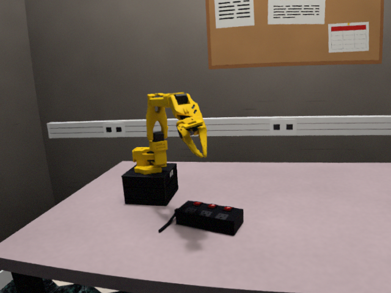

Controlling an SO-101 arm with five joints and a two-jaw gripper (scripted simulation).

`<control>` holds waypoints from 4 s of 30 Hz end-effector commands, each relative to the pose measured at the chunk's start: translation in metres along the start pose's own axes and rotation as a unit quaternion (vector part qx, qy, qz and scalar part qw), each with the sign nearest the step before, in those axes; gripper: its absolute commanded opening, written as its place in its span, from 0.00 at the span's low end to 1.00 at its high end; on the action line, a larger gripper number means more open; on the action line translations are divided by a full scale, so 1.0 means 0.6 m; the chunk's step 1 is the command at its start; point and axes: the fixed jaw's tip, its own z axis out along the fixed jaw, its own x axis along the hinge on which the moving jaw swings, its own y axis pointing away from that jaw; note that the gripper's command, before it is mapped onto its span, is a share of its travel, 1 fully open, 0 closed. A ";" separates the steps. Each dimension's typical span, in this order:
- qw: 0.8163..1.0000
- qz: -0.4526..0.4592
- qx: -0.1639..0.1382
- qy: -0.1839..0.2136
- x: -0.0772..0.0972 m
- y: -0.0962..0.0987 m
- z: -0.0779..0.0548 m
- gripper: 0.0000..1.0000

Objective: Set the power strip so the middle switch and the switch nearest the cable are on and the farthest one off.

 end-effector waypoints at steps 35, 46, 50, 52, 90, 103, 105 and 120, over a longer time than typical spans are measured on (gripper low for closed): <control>0.965 0.241 0.076 0.069 0.028 -0.054 -0.082 0.00; 0.965 0.241 0.075 0.073 0.036 -0.052 -0.063 0.00; 0.965 0.240 0.074 0.079 0.048 -0.049 -0.044 0.00; 0.965 0.240 0.074 0.080 0.051 -0.048 -0.039 0.00; 0.964 0.239 0.073 0.091 0.083 -0.045 0.000 0.00; 0.963 0.239 0.073 0.099 0.101 -0.041 0.022 0.00; 0.963 0.239 0.073 0.100 0.103 -0.041 0.024 0.00; 0.962 0.239 0.074 0.107 0.121 -0.038 0.041 0.00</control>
